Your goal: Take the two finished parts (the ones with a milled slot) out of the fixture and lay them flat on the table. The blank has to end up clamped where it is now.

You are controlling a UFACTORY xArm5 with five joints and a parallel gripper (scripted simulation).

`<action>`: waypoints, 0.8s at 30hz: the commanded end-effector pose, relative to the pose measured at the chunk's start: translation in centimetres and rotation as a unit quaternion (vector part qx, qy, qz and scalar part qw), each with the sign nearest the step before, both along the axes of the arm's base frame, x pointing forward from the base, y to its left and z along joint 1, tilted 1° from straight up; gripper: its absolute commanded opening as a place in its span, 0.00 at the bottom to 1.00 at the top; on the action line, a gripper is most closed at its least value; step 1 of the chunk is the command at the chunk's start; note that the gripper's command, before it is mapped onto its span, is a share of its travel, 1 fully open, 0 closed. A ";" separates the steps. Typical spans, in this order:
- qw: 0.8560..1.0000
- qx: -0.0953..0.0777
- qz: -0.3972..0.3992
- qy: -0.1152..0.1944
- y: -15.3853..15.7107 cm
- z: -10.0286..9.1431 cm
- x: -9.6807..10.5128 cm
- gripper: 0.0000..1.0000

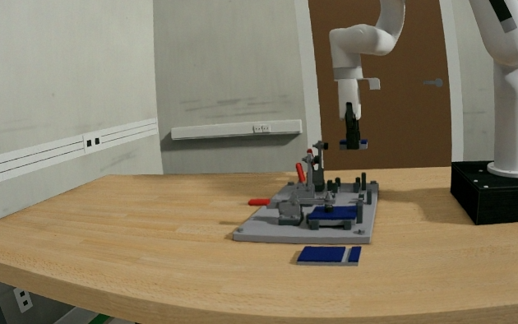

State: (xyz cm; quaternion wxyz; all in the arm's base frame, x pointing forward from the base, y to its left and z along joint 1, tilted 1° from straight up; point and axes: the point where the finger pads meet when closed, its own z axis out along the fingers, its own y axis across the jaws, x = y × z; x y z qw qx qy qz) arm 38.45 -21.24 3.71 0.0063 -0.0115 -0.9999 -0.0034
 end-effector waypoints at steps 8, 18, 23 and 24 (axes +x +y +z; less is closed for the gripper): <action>1.000 -0.001 0.000 -0.002 -0.1 0.2 0.2 0.00; 1.000 -0.001 0.000 -0.002 -0.1 0.1 0.2 0.00; 1.000 -0.001 0.000 -0.002 -0.1 0.0 0.2 0.00; 1.000 -0.001 0.000 -0.002 -0.1 -0.1 0.2 0.00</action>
